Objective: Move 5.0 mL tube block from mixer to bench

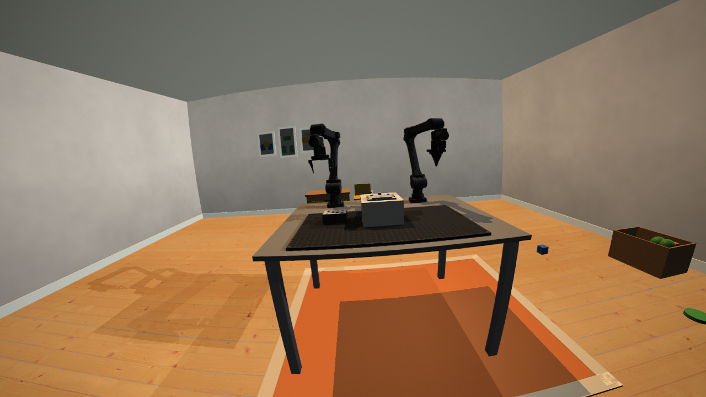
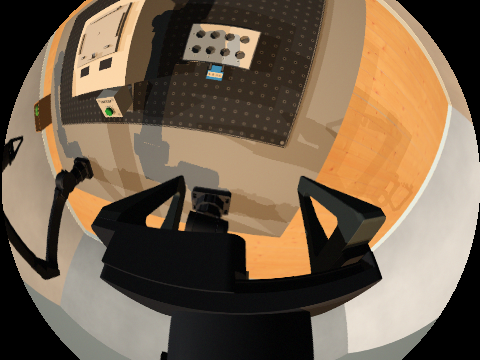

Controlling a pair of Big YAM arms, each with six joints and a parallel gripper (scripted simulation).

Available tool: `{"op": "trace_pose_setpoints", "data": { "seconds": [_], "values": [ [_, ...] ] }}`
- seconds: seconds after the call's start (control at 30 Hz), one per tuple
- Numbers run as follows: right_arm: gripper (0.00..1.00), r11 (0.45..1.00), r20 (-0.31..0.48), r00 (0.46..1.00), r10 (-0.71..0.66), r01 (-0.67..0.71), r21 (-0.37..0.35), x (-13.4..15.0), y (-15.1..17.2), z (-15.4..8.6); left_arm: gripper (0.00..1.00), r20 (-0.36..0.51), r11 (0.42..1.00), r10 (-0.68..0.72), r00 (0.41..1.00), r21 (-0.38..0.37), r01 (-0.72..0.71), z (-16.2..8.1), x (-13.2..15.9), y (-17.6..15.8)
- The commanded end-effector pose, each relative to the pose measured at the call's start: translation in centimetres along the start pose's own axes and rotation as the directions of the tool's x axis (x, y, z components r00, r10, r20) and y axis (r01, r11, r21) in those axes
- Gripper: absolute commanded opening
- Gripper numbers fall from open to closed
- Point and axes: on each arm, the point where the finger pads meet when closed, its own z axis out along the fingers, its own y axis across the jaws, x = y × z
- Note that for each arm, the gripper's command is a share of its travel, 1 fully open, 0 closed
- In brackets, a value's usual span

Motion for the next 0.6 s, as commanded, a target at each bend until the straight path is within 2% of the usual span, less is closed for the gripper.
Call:
{"op": "trace_pose_setpoints", "data": {
  "seconds": [0.0, 0.57],
  "values": [
    [1.00, 0.991, 0.059, 0.990, 0.128, -0.130, 0.024, -1.49, -0.92, -2.23, 0.00, 0.032, 1.000, 0.002, 0.999, -0.007, -0.002, -1.09, 0.37, -0.28],
    [1.00, 0.992, 0.061, 0.990, 0.125, -0.126, 0.025, -1.56, -0.79, -2.27, 0.00, 0.032, 1.000, 0.002, 0.999, -0.007, -0.002, -1.09, 0.37, -0.28]
  ]
}}
